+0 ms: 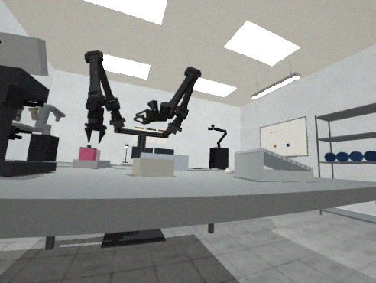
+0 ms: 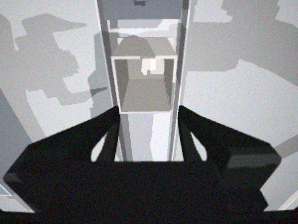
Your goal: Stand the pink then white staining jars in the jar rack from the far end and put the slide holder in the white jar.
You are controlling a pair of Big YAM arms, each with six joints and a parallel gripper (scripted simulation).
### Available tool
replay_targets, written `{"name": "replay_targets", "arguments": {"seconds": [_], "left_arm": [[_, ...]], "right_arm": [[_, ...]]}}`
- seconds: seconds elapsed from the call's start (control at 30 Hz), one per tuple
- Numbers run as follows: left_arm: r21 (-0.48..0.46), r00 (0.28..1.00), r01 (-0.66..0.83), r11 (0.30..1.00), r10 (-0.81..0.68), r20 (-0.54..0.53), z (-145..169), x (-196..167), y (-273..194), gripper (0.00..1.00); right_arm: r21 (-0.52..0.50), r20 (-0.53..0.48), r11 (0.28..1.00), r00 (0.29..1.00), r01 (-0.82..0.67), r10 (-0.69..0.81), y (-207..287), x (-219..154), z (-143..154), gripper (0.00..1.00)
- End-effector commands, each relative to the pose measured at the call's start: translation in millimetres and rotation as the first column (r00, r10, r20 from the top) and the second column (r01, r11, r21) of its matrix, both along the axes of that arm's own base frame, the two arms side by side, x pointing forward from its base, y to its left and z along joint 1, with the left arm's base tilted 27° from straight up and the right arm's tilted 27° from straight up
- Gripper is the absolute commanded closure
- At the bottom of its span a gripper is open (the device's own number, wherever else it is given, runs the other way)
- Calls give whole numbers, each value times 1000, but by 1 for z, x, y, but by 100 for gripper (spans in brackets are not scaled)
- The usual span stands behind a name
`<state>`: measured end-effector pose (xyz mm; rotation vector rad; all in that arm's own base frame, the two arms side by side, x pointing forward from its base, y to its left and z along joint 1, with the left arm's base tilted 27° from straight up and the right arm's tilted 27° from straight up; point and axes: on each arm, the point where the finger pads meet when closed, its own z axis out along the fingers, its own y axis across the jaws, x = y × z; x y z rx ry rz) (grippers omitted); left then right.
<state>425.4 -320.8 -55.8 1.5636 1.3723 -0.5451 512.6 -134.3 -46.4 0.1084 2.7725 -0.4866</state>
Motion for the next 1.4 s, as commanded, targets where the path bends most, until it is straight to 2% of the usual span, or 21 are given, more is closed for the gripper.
{"name": "replay_targets", "arguments": {"seconds": [0.0, 0.13, 0.47, 0.83, 1.0, 1.2, 1.23, 1.27, 1.37], "left_arm": [[-19, 999, -40, 999, 40, 6, 3, 17, 4, 0], [-19, 994, -103, 994, 103, 18, 1, 34, 8, 0], [-19, 981, -188, 982, 189, 38, -4, 62, 15, 0], [-15, 979, -197, 980, 198, 39, -14, 75, 17, 0], [-3, 981, -190, 982, 190, 31, -23, 79, 21, 0], [-8, 983, -181, 984, 181, 35, -27, 86, 21, 0], [-9, 983, -179, 984, 180, 34, -29, 87, 22, 0], [-11, 984, -177, 984, 178, 34, -29, 88, 21, 0], [-12, 985, -171, 985, 172, 34, -30, 88, 19, 0]], "right_arm": [[5, -4, 1000, 1000, -8, 8, 13, 44, 13, 69], [3, -2, 1000, 1000, -10, 10, 11, 73, 19, 69], [-4, 0, 1000, 1000, -17, 17, -2, 103, 18, 69], [-3, 10, 1000, 1000, -2, 2, -16, 107, 10, 75], [0, 0, 1000, 1000, -3, 3, -19, 109, 3, 72], [-2, 5, 1000, 1000, -3, 3, -22, 113, 11, 72], [-1, 1, 1000, 1000, 0, 0, -22, 110, 9, 80], [0, 5, 1000, 1000, 4, -4, -21, 108, 10, 84], [0, 12, 1000, 1000, -1, 1, -16, 110, 12, 87]]}}
